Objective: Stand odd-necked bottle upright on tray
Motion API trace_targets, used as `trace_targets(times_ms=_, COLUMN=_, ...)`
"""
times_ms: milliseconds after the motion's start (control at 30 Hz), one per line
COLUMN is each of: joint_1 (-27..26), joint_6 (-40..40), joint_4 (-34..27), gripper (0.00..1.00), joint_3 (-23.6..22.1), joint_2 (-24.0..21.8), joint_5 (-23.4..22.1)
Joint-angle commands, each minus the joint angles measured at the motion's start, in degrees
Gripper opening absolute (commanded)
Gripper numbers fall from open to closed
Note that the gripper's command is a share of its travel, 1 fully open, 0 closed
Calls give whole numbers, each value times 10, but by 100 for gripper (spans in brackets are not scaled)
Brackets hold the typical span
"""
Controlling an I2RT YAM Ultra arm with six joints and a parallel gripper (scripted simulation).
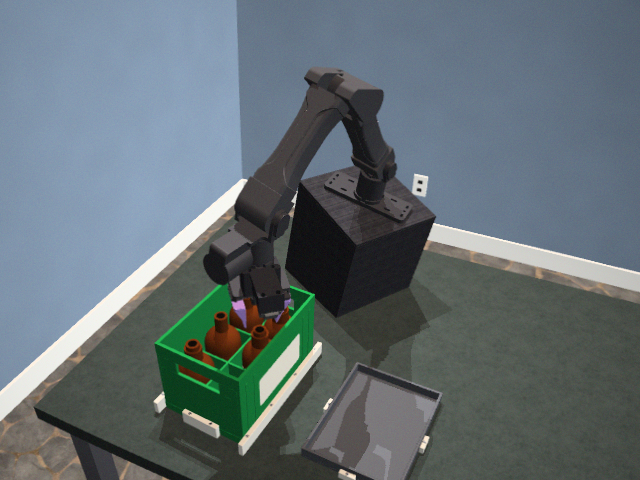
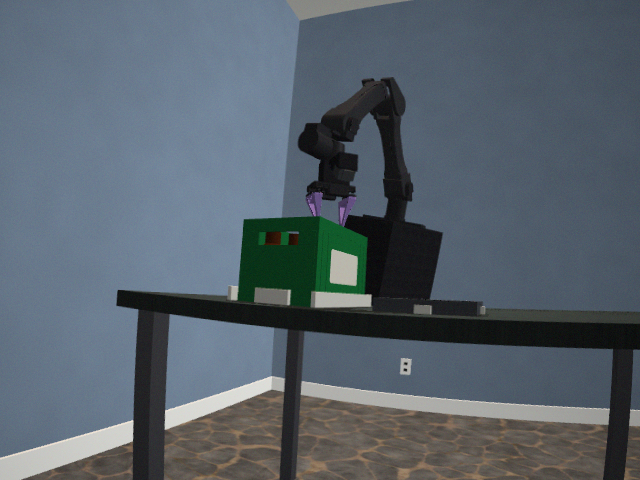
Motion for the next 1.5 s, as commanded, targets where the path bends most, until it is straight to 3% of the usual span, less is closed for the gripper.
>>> trace_targets(times_ms=0, joint_1=-2, joint_6=3, joint_4=-9, gripper=61, joint_3=25, joint_2=-5, joint_5=-2)
trace_targets(times_ms=933, joint_1=-2, joint_6=3, joint_4=-9, gripper=61, joint_3=25, joint_2=-5, joint_5=-2)
trace_targets(times_ms=1467, joint_1=-10, joint_6=-5, joint_4=-27, gripper=61, joint_3=30, joint_2=-29, joint_5=-2)
